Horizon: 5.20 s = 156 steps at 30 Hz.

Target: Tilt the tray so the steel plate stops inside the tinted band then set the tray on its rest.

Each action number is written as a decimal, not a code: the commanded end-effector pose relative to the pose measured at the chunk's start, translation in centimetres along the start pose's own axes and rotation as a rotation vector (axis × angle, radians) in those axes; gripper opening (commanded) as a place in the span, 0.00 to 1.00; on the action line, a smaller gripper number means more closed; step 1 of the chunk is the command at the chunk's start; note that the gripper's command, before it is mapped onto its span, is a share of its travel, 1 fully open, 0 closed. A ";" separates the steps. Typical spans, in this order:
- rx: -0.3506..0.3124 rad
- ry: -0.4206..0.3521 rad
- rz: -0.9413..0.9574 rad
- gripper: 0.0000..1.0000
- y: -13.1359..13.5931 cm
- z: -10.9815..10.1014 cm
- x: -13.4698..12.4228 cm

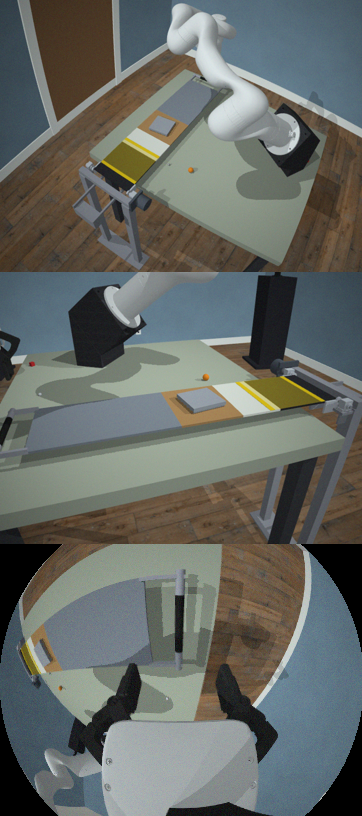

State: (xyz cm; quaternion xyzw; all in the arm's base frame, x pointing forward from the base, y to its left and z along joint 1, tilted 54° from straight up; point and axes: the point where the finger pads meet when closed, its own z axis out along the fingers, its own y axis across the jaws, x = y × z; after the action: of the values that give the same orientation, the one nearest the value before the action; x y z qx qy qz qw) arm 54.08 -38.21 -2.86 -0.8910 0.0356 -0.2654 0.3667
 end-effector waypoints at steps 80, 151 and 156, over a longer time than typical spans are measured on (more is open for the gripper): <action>-0.684 -0.967 -1.519 1.00 21.3 -9.9 -2.2; 0.002 -0.003 -3.139 1.00 0.3 4.9 0.1; 0.002 -0.002 -3.139 0.40 0.3 4.9 0.0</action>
State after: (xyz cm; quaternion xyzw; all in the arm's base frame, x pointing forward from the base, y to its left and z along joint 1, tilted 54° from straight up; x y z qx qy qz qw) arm 56.61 -35.23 -6.00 -0.0368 -0.8913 -0.3668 -0.2639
